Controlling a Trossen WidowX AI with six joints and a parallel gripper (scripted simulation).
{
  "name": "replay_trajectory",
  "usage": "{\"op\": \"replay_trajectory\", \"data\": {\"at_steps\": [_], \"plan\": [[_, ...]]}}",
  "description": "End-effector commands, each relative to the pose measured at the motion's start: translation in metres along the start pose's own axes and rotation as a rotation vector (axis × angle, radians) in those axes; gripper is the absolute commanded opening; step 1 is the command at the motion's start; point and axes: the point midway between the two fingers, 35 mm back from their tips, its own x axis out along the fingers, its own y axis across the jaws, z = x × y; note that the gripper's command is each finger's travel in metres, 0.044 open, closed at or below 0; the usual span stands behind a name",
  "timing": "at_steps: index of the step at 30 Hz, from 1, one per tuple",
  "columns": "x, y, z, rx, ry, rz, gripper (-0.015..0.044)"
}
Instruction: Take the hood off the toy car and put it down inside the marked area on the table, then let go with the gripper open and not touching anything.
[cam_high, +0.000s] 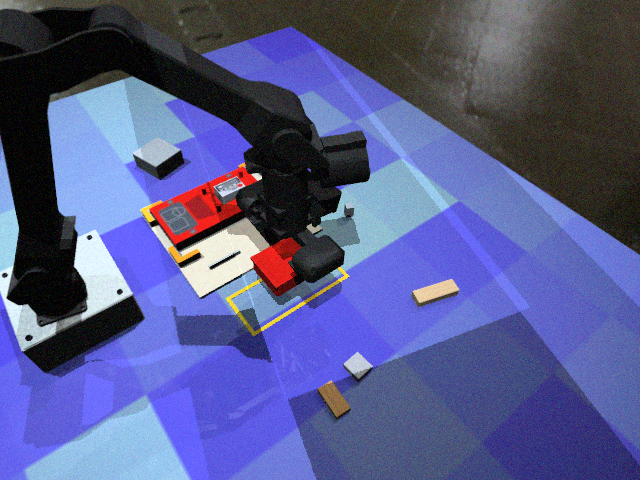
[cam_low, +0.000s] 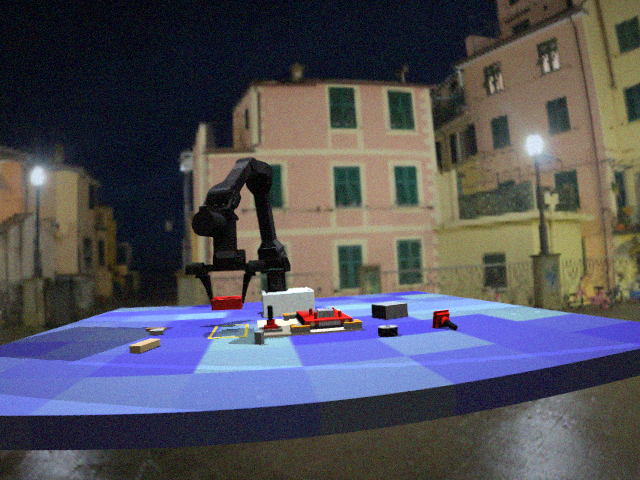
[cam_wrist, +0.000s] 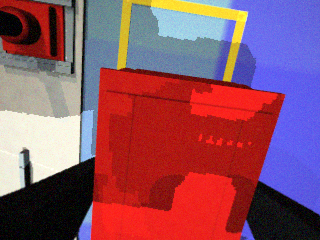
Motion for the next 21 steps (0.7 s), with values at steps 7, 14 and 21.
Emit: {"op": "replay_trajectory", "data": {"at_steps": [7,14,21], "plan": [[0.009,0.001,-0.001,-0.003,0.001,0.003,0.0000],[0.015,0.001,-0.001,-0.003,0.001,0.003,0.0000],[0.020,0.001,-0.001,-0.003,0.001,0.003,0.0000]]}}
